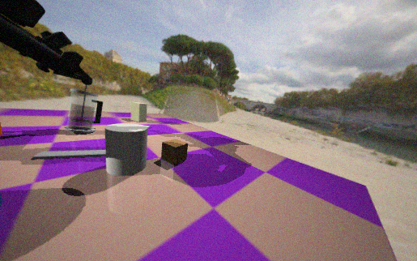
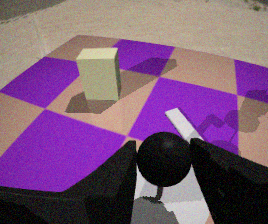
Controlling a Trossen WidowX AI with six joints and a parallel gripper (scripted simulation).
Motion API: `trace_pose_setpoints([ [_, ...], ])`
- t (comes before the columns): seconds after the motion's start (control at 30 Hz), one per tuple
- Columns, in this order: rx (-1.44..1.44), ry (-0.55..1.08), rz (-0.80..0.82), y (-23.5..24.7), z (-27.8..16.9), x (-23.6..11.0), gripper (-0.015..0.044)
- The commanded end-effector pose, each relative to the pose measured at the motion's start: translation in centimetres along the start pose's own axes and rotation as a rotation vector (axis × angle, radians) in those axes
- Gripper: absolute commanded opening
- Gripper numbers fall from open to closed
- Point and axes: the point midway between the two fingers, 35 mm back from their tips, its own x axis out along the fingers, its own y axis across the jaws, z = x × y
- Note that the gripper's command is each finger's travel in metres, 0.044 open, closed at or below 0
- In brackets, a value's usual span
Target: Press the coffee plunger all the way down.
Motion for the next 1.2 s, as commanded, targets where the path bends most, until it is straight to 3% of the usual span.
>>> trace_pose_setpoints([
  [0.0,0.007,0.048,-0.001,0.00,-1.33,0.58,0.0122],
  [1.17,0.007,0.048,-0.001,0.03,-0.94,1.00,0.0122],
])
